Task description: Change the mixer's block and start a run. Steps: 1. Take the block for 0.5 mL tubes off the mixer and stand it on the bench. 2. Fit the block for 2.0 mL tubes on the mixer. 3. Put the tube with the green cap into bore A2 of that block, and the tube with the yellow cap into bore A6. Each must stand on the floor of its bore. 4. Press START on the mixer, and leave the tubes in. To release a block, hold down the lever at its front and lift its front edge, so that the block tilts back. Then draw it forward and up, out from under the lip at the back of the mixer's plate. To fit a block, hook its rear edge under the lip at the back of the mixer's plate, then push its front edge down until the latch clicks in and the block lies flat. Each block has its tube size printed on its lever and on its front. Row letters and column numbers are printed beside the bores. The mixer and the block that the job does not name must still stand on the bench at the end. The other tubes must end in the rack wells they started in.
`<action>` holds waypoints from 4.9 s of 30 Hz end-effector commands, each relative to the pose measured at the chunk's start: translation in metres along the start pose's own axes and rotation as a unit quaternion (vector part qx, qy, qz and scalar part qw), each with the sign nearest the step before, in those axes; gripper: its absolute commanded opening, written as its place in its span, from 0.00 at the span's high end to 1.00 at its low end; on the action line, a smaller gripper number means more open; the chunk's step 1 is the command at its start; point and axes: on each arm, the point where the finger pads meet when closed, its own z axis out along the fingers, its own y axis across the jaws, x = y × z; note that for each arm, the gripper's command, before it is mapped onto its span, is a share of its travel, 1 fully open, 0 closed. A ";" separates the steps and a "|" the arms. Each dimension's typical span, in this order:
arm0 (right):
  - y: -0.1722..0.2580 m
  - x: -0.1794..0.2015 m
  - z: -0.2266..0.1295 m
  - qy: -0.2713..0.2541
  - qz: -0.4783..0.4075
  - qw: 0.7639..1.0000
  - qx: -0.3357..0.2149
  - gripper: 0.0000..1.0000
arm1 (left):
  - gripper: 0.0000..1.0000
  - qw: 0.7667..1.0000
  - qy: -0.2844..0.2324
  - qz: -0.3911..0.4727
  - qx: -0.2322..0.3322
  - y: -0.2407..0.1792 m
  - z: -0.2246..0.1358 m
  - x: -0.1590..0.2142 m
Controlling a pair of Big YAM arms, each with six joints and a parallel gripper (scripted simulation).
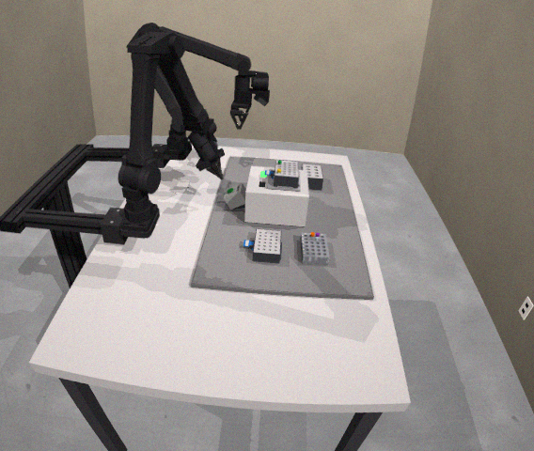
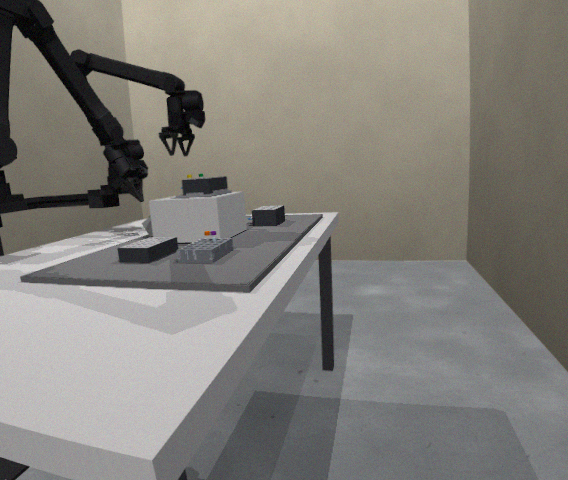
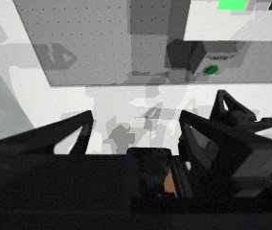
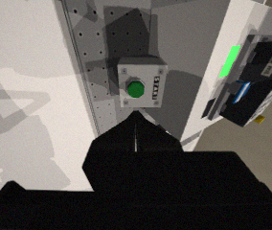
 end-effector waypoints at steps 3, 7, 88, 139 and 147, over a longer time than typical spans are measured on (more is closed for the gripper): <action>-0.012 -0.026 -0.030 -0.029 0.019 0.999 0.010 1.00 | 0.00 0.999 -0.033 -0.007 -0.004 0.005 -0.023 -0.024; -0.009 -0.020 -0.028 -0.019 0.018 1.000 0.008 1.00 | 0.00 0.999 -0.035 -0.007 -0.004 0.005 -0.024 -0.025; -0.065 -0.012 -0.135 -0.028 0.022 0.999 0.010 1.00 | 0.00 0.999 -0.038 -0.007 -0.006 0.006 -0.026 -0.028; -0.097 0.223 -0.109 0.109 0.405 0.901 -0.114 1.00 | 0.00 0.999 -0.035 -0.006 -0.005 0.005 -0.024 -0.026; -0.105 0.246 -0.109 0.112 0.448 0.878 -0.126 1.00 | 0.00 0.999 -0.038 -0.006 -0.005 0.006 -0.026 -0.028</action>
